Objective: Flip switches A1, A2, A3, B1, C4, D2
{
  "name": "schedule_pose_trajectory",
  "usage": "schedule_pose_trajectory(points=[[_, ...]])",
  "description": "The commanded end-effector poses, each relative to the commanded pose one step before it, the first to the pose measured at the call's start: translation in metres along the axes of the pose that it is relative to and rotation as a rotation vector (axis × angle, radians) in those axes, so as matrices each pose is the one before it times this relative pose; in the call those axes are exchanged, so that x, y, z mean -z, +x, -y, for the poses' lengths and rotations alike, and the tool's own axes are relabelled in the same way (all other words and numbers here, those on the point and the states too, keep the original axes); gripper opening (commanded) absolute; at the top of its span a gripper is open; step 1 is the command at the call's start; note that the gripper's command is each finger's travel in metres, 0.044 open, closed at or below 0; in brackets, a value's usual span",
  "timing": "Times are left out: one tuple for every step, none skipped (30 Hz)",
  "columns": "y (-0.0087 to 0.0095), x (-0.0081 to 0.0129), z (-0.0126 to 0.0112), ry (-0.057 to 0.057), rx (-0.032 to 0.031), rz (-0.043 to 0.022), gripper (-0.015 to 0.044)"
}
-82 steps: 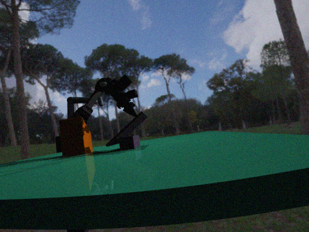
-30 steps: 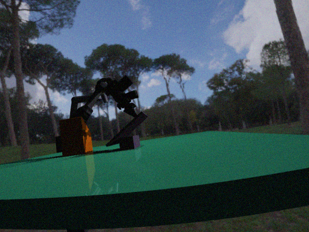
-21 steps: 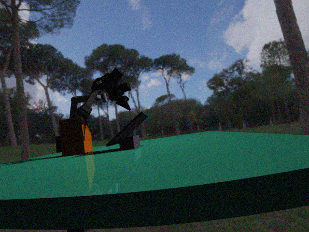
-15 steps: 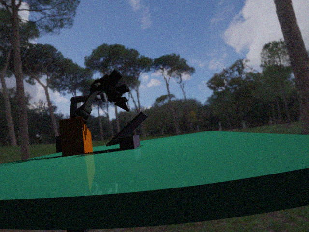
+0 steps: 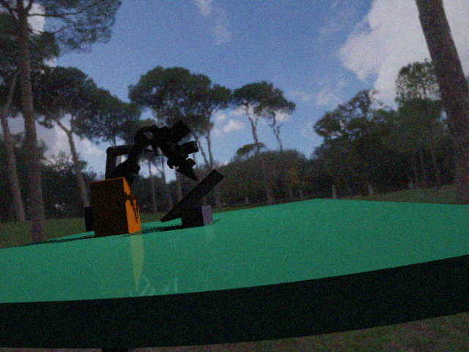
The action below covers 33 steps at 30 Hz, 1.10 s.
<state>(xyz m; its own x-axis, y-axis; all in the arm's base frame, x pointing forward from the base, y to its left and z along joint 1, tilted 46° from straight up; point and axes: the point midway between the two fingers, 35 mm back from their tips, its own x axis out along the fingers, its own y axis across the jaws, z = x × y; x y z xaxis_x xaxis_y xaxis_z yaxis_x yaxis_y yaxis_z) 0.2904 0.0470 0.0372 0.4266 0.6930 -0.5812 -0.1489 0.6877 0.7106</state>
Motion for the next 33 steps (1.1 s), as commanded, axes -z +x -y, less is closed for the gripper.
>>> schedule_pose_trajectory(points=[[0.00570,0.00081,0.00089,0.0069,0.00623,-0.00054,0.0000],[0.00000,0.00000,0.00000,0.0000,0.00000,0.00000,0.0000],[0.00079,-0.00002,-0.00001,0.0000,-0.00004,0.00002,0.0000],[0.00238,-0.00005,-0.00005,0.0000,-0.00016,0.00010,0.0000],[0.00356,-0.00004,-0.00013,0.0000,-0.00036,0.00024,0.0000],[0.00237,0.00000,-0.00012,0.0001,-0.00032,0.00022,0.0000],[0.00079,0.00000,-0.00005,0.0000,-0.00012,0.00009,0.0000],[0.00026,-0.00001,0.00001,0.0000,0.00002,-0.00002,0.0000],[0.00053,-0.00003,0.00002,0.0000,0.00003,-0.00003,0.0000],[0.00073,-0.00004,0.00002,0.0000,0.00004,-0.00004,0.0000],[0.00095,-0.00005,0.00003,0.0000,0.00004,-0.00005,0.0000],[0.00119,-0.00005,0.00003,0.0000,0.00004,-0.00005,0.0000],[0.00145,-0.00006,0.00003,0.0000,0.00003,-0.00004,0.0000],[0.00161,-0.00006,0.00002,0.0000,0.00001,-0.00002,0.0000],[0.00166,-0.00005,0.00001,0.0000,-0.00001,0.00000,0.0000],[0.00166,-0.00004,-0.00001,0.0000,-0.00004,0.00002,0.0000],[0.00166,-0.00003,-0.00002,0.0000,-0.00006,0.00004,0.0000],[0.00137,-0.00002,-0.00002,0.0000,-0.00007,0.00005,0.0000],[0.00083,-0.00001,-0.00002,0.0000,-0.00005,0.00004,0.0000],[0.00028,0.00000,-0.00001,0.0000,-0.00002,0.00001,0.0000],[0.00000,0.00000,0.00000,0.0000,0.00000,0.00000,0.0000],[0.00000,0.00000,0.00000,0.0000,0.00000,0.00000,0.0000],[0.00000,0.00000,0.00000,0.0000,0.00000,0.00000,0.0000],[0.00000,0.00000,0.00000,0.0000,0.00000,0.00000,0.0000],[0.00000,0.00000,0.00000,0.0000,0.00000,0.00000,0.0000],[0.00000,0.00000,0.00000,0.0000,0.00000,0.00000,0.0000],[0.00000,0.00000,0.00000,0.0000,0.00000,0.00000,0.0000],[0.00000,0.00000,0.00000,0.0000,0.00000,0.00000,0.0000],[0.00000,0.00000,0.00000,0.0000,0.00000,0.00000,0.0000],[0.00000,0.00000,0.00000,0.0000,0.00000,0.00000,0.0000],[0.00000,0.00000,0.00000,0.0000,0.00000,0.00000,0.0000],[0.00000,0.00000,0.00000,0.0000,0.00000,0.00000,0.0000],[0.00000,0.00000,0.00000,0.0000,0.00000,0.00000,0.0000]])
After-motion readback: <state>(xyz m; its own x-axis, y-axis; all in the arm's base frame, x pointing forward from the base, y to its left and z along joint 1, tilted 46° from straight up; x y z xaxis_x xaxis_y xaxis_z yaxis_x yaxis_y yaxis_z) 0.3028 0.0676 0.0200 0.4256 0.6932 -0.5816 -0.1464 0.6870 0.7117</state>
